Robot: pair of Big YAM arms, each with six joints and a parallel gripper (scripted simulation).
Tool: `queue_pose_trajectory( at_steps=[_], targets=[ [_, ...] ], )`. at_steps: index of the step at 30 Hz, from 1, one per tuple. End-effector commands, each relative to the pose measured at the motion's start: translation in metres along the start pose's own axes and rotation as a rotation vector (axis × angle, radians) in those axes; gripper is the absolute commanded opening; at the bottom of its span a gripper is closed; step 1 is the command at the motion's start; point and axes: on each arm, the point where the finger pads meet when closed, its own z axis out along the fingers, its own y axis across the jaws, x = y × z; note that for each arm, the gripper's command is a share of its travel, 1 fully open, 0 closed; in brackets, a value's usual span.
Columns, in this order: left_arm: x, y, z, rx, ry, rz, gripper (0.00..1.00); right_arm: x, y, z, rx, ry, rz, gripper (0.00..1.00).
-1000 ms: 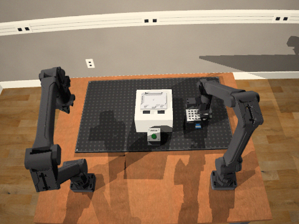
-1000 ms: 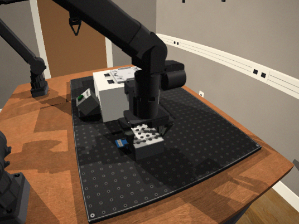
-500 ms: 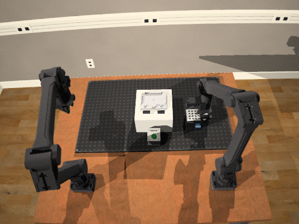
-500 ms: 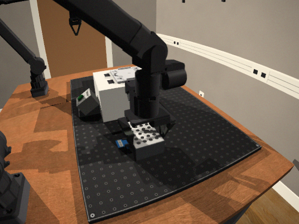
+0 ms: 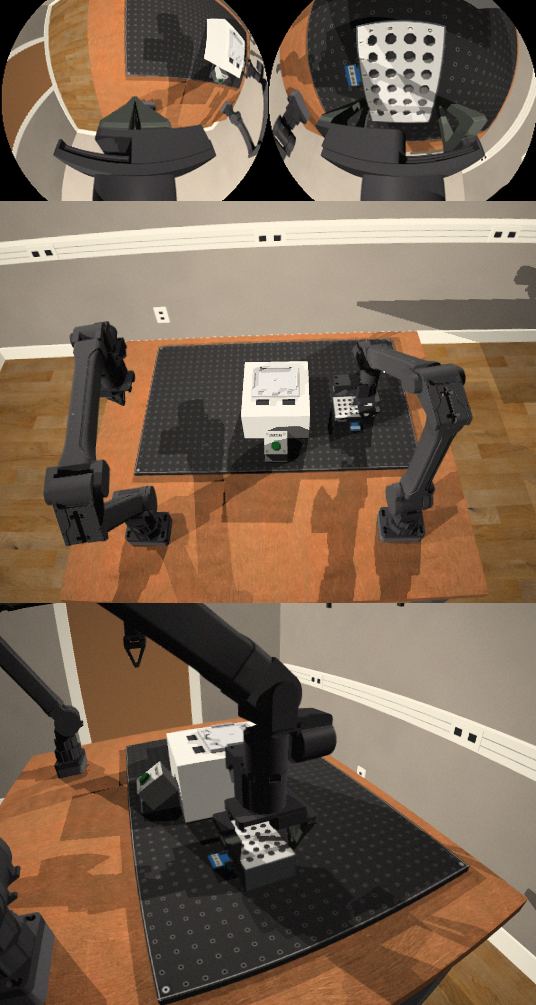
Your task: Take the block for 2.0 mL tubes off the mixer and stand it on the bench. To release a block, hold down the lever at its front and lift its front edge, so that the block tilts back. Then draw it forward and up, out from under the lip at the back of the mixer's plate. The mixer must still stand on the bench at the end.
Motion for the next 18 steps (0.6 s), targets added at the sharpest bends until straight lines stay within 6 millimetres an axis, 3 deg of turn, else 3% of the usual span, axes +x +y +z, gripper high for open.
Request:
queue_pose_trajectory(
  at_steps=[1,18],
  targets=[
    [-0.005,0.001,-0.010,-0.004,-0.014,0.007,0.00,-0.005,-0.037,-0.028,0.098,-0.015,0.009,1.00],
    [-0.010,0.002,-0.020,-0.009,-0.041,0.007,0.00,-0.005,-0.037,-0.028,0.098,-0.015,0.009,1.00]
  ],
)
